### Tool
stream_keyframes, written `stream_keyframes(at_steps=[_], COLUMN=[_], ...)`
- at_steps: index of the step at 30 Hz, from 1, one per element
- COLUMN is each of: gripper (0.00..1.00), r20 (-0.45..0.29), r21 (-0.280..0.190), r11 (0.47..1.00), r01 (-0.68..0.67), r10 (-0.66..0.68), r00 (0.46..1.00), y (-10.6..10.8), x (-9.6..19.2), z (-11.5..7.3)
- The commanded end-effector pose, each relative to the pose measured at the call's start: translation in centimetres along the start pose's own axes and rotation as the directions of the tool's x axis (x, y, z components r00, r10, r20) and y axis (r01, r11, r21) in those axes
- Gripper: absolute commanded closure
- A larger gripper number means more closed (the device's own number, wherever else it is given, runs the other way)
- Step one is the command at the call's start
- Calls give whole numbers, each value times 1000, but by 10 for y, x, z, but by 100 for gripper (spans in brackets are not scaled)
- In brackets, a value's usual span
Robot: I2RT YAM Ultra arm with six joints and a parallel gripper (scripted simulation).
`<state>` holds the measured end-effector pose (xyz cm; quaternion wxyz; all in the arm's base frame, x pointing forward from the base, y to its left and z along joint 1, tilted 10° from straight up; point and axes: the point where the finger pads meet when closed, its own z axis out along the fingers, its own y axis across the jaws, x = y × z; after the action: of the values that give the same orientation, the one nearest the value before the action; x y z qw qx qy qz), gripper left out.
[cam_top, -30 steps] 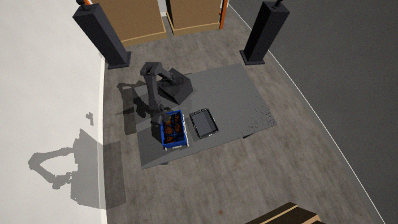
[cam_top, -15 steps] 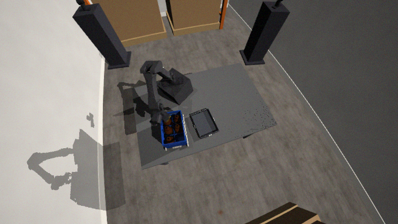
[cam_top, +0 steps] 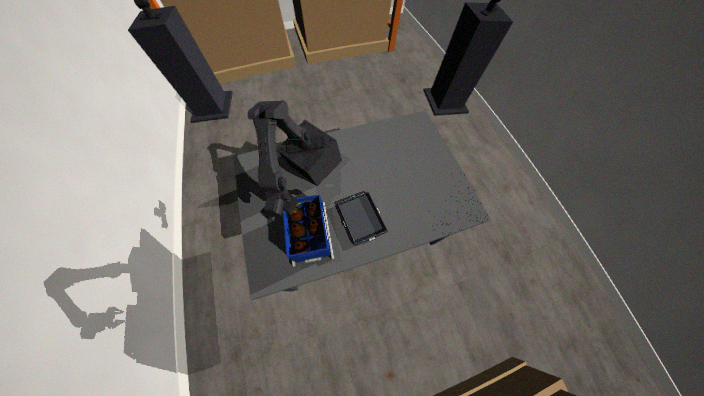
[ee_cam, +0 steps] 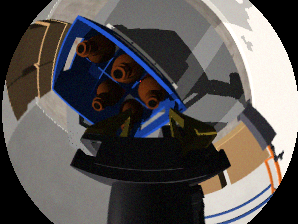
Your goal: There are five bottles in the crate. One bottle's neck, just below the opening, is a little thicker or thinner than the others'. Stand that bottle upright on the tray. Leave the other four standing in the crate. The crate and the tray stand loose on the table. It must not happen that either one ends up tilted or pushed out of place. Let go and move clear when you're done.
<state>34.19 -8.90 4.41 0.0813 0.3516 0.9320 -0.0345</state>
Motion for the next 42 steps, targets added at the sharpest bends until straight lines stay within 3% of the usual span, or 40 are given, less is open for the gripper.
stream_keyframes(at_steps=[1, 11, 27, 28, 42], gripper=[39, 39, 39, 100, 100], r20=[28, 28, 28, 28, 28], r21=[-8, -8, -9, -9, -9], r11=[1000, 1000, 1000, 1000, 1000], r01=[3, 4, 4, 5, 5], r10=[-2, -3, -4, -5, -5], r00=[1000, 1000, 1000, 1000, 1000], y=[5, 5, 5, 5, 5], x=[-6, -5, -5, -5, -5], z=[-26, -39, -40, -40, -40])
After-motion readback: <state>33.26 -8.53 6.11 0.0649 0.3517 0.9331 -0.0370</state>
